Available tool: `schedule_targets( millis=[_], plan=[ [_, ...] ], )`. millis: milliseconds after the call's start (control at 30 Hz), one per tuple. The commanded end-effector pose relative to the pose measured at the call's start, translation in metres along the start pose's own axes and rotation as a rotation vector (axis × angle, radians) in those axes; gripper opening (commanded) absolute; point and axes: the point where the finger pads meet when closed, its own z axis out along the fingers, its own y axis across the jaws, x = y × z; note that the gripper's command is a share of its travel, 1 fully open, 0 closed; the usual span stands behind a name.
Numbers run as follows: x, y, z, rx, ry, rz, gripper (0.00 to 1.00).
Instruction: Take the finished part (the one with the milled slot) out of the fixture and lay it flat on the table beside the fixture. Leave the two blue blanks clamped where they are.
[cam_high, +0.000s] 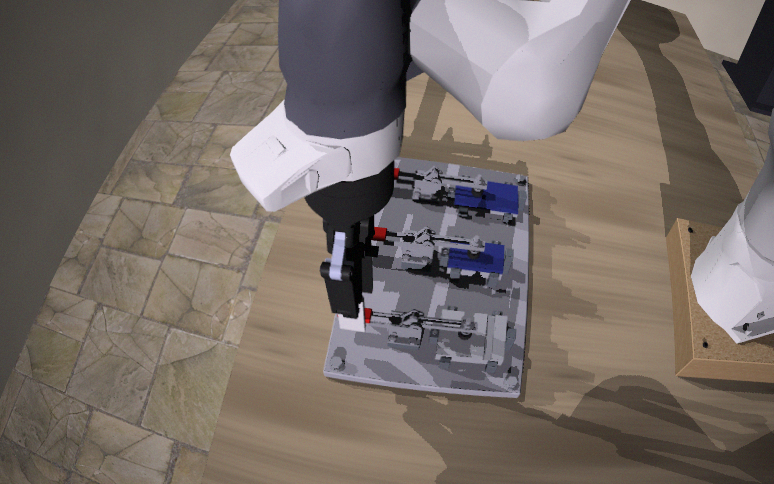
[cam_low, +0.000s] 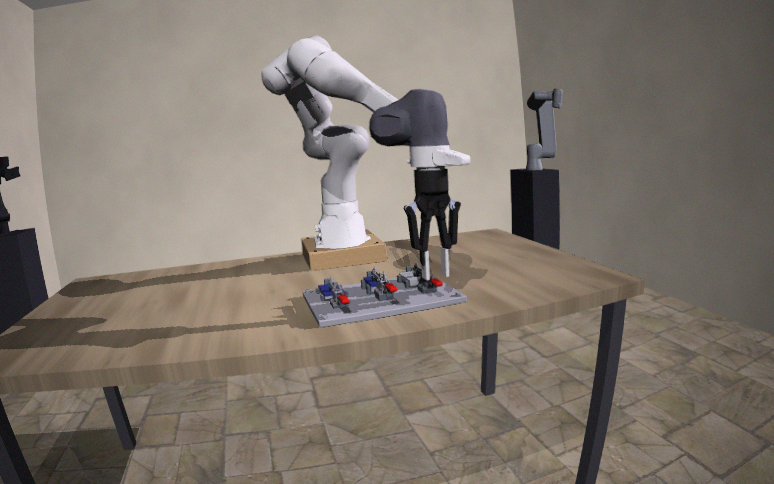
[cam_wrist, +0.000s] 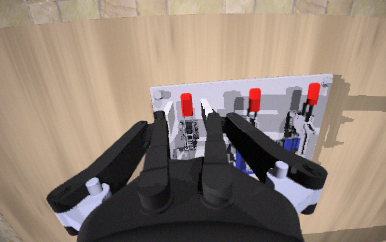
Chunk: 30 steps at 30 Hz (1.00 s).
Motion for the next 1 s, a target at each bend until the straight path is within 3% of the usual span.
schedule_targets(
  millis=[0, 600, 967],
  plan=[
    [0.000, -0.001, 0.000, 0.000, 0.002, 0.001, 0.28],
    [0.001, -0.002, 0.027, 0.000, 0.002, 0.001, 0.28],
    [0.001, -0.002, 0.028, 0.000, 0.002, 0.001, 0.28]
  ],
)
